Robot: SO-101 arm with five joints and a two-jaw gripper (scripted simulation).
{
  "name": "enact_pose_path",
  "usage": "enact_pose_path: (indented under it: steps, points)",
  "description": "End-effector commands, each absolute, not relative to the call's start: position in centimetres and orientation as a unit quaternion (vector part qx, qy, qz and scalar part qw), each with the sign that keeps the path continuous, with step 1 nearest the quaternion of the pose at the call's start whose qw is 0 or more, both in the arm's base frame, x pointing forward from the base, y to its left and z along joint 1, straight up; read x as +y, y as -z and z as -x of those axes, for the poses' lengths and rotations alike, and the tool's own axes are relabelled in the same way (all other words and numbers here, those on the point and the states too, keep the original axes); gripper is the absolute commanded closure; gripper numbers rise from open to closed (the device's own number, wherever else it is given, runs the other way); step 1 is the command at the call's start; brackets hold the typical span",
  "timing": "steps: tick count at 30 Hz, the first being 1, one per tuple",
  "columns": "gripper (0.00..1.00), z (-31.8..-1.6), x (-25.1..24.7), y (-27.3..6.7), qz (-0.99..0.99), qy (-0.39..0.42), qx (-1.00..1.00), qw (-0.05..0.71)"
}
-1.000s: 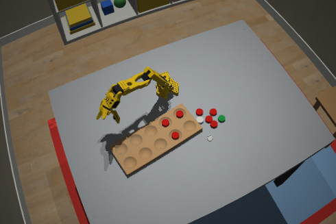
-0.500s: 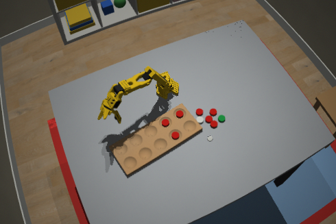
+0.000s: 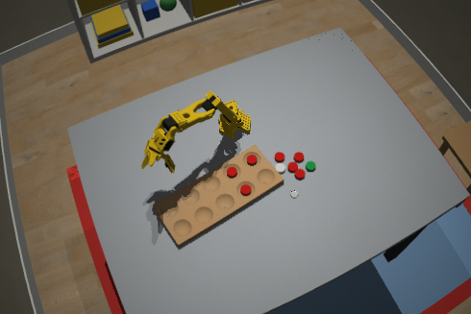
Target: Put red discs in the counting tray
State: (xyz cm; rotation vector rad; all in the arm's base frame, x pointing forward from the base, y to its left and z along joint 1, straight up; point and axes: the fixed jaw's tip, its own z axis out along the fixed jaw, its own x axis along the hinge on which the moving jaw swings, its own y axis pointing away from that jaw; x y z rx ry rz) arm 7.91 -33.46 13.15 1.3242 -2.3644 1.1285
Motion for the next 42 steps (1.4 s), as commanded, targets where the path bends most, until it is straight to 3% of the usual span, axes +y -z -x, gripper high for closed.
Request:
enact_pose_path:
  steps: [1,42]
  points:
    - [0.00,-8.5,-32.9,-16.2,-0.438,-0.426,-0.785,0.105]
    - [0.00,-12.7,-23.9,-18.0,-0.433,-0.403,-0.806,-0.004]
